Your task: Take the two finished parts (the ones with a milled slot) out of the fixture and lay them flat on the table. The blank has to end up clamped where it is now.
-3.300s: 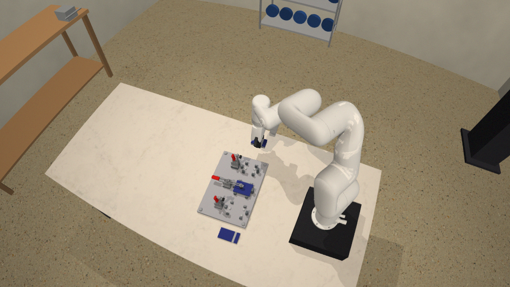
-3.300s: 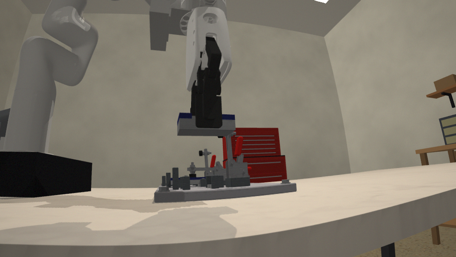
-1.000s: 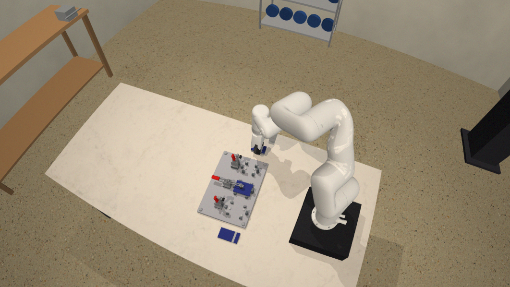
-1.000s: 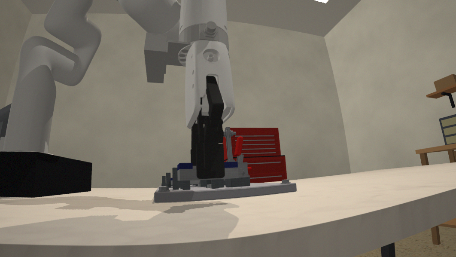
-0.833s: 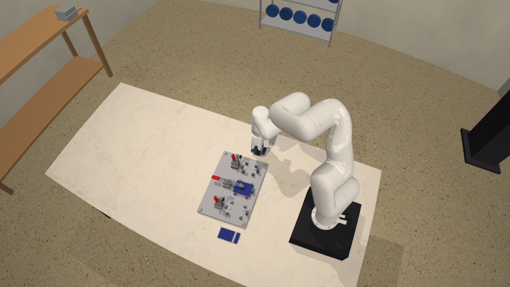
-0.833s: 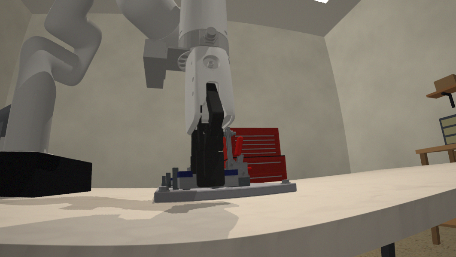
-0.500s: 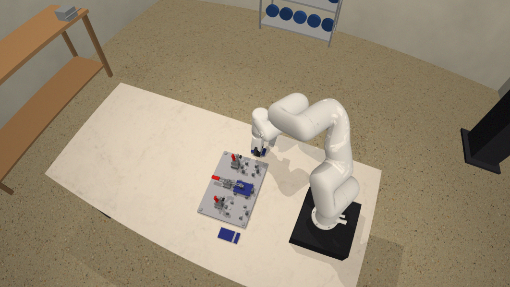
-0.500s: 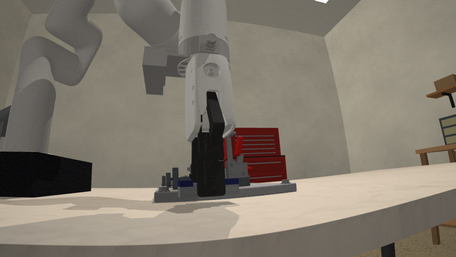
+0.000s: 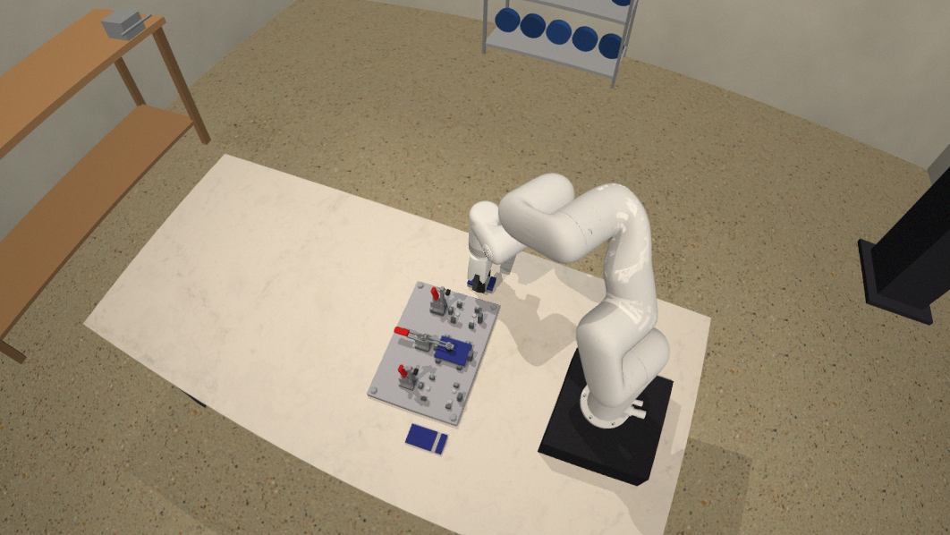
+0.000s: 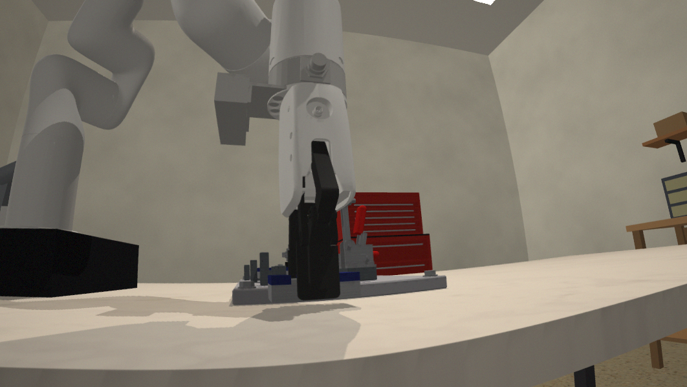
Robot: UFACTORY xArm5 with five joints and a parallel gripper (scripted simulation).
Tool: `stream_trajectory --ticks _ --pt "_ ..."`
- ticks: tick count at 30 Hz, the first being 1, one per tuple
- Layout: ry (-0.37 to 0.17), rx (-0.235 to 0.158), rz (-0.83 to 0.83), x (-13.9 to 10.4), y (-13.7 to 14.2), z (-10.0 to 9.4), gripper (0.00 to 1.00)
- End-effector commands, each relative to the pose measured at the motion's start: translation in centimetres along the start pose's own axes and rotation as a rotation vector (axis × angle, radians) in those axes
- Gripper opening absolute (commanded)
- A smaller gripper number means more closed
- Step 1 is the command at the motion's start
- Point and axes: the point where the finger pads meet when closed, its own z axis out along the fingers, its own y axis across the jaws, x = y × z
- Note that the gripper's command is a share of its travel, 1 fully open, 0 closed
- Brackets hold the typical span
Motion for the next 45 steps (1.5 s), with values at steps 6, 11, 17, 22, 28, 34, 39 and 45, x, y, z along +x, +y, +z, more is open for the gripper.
stream_trajectory --ticks 6,11,17,22,28,34,39,45 --pt "-0.003 0.002 0.000 -0.11 -0.08 -0.11 0.00" --pt "-0.003 0.002 0.000 -0.11 -0.08 -0.06 0.00" --pt "-0.003 0.002 0.000 -0.11 -0.08 0.04 0.00" --pt "-0.003 0.002 0.000 -0.11 -0.08 0.21 0.00" --pt "-0.003 0.002 0.000 -0.12 -0.08 0.43 0.00" --pt "-0.003 0.002 0.000 -0.12 -0.08 0.54 0.00" --pt "-0.003 0.002 0.000 -0.12 -0.08 0.60 0.00" --pt "-0.003 0.002 0.000 -0.12 -0.08 0.61 0.00"
